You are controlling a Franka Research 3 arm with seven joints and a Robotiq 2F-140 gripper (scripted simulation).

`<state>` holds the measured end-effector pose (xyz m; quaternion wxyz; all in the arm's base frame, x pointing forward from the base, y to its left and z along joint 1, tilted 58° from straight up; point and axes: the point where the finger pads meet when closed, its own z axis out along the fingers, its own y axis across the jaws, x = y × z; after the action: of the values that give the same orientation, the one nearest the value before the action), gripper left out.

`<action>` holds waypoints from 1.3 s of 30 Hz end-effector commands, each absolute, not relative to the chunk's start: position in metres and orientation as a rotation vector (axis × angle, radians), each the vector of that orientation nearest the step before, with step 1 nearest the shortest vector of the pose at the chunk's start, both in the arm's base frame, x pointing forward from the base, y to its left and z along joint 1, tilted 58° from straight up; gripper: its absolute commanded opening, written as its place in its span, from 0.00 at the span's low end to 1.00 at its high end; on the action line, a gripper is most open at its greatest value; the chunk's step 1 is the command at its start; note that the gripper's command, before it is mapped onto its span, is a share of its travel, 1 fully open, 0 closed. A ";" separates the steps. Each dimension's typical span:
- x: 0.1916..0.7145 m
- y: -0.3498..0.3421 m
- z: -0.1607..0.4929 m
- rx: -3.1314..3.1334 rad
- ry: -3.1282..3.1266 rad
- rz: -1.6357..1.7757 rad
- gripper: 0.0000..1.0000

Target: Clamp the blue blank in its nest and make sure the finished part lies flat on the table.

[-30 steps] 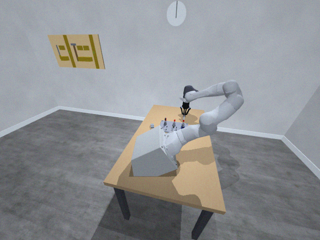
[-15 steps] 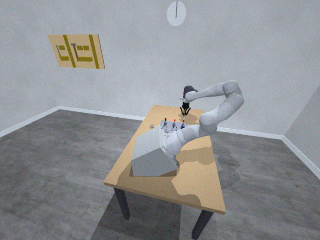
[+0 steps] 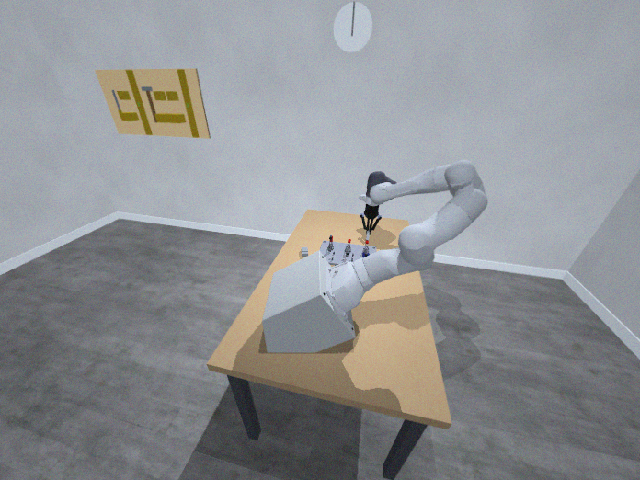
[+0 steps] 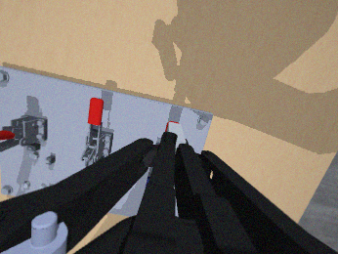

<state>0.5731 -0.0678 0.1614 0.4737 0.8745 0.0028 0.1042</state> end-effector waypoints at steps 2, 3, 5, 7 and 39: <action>0.573 -0.069 0.160 2.139 0.009 0.256 0.00; 0.573 -0.069 0.160 2.139 0.009 0.256 0.00; 0.573 -0.069 0.160 2.139 0.009 0.256 0.00; 0.573 -0.069 0.160 2.139 0.009 0.256 0.00; 0.574 -0.072 0.158 2.139 0.009 0.256 0.00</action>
<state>0.5743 -0.0708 0.1595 0.4736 0.8745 0.0036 0.1042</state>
